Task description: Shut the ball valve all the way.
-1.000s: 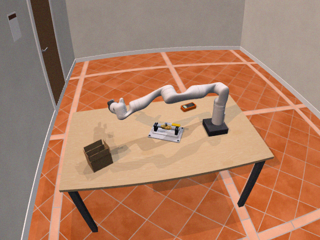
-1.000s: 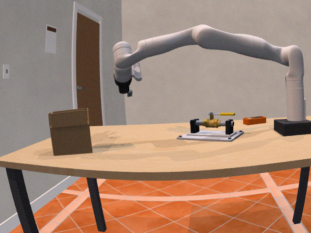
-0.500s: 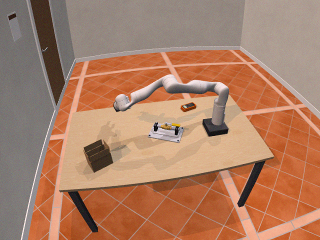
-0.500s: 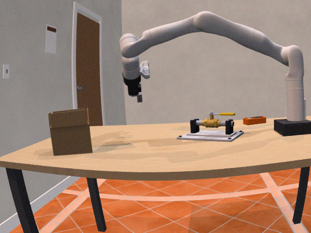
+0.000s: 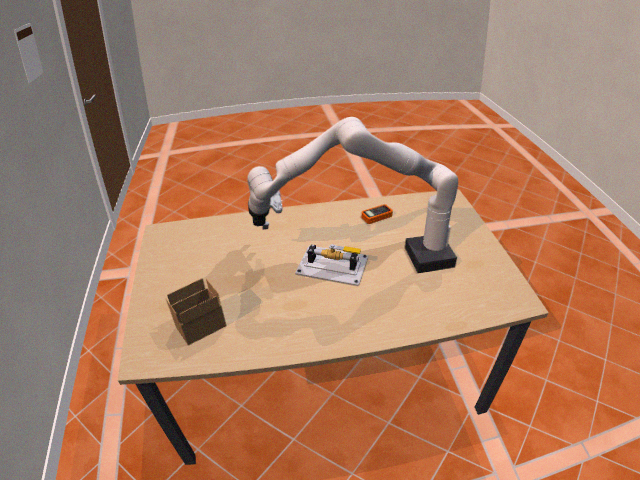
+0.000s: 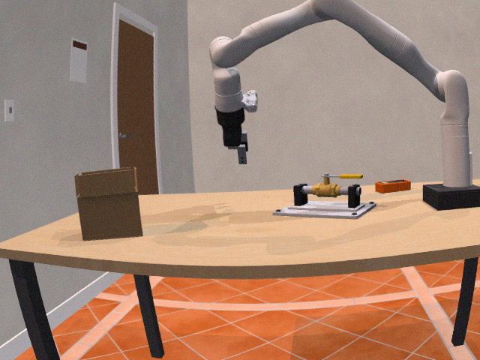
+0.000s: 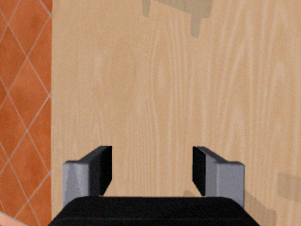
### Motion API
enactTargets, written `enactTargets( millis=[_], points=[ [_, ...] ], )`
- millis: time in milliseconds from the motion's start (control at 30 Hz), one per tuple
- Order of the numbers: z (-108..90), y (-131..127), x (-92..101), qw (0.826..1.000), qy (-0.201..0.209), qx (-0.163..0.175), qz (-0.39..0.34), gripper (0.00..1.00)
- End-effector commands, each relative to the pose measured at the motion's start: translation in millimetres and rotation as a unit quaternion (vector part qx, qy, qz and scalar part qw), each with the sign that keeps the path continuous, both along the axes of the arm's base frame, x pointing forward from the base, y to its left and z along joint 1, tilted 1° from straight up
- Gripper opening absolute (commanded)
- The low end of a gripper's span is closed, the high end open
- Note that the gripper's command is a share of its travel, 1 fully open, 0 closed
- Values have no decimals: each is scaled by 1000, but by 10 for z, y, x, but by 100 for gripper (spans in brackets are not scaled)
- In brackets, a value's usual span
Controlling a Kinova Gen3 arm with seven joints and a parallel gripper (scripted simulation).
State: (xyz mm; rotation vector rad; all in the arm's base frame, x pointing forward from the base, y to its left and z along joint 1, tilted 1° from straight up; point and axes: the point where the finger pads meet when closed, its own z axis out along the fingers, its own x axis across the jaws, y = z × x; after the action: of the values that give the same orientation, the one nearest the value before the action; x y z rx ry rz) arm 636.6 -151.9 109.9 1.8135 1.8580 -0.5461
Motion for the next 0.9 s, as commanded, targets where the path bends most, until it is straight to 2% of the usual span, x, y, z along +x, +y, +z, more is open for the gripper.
enactTargets(
  millis=[0,67,133,300,333,567,633,700,867],
  points=[
    [139,129,-244,998,-31,43,-19,100],
    [120,275,-470,996,-35,75,-38,100],
    [120,275,-470,996,-35,75,-38,100],
    [106,665,-1056,984,-43,146,-87,100],
    [106,665,-1056,984,-43,146,-87,100],
    [135,1168,-1849,961,-50,224,-151,100],
    [147,1286,-2054,955,-51,241,-168,100],
    [147,1286,-2054,955,-51,241,-168,100],
    [173,1522,-2492,939,-53,272,-202,100]
  ],
)
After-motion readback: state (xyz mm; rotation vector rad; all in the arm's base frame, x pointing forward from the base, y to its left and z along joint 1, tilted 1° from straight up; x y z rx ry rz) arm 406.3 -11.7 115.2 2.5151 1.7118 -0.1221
